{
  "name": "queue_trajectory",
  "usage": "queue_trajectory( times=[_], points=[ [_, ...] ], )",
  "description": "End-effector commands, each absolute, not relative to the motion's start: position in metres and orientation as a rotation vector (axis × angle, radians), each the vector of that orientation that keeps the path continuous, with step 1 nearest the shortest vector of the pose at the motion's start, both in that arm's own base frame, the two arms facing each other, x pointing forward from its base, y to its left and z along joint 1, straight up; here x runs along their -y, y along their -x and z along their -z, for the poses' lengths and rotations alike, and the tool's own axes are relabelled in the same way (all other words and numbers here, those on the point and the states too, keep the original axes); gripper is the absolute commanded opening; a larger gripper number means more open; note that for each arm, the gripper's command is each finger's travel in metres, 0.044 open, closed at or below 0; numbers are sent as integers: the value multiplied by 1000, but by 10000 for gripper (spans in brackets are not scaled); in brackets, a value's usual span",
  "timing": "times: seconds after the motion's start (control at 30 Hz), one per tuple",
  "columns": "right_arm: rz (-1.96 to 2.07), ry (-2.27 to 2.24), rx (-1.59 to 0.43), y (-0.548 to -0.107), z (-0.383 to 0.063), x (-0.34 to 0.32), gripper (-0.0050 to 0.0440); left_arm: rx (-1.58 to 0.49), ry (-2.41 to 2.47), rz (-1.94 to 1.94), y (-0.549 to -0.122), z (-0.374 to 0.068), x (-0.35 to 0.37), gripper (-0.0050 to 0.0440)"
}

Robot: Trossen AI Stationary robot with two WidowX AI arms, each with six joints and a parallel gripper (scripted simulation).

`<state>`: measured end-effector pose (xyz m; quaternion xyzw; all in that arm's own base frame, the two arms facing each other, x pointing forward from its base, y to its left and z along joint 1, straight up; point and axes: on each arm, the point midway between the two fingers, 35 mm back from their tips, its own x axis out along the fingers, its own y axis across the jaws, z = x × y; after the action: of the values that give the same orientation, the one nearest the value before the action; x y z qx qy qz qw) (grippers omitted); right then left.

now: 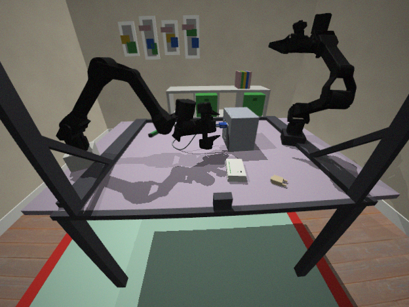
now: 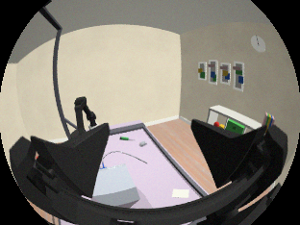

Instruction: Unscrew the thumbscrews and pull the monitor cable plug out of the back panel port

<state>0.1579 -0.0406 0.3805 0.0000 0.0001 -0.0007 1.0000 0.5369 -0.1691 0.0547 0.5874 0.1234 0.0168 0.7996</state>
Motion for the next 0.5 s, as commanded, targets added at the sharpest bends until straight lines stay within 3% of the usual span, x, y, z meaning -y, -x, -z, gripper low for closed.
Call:
queue_trajectory(
  times=[0.0,0.43,0.47],
  points=[
    [0,6,1,-158,-383,39,440,-228,-1336,-96,-535,-62,169,440],
    [0,6,1,-158,-383,39,440,-219,-1393,-128,-533,-60,169,440],
    [0,6,1,-158,-383,39,440,-219,-1393,-128,-533,-60,169,416]
  ],
)
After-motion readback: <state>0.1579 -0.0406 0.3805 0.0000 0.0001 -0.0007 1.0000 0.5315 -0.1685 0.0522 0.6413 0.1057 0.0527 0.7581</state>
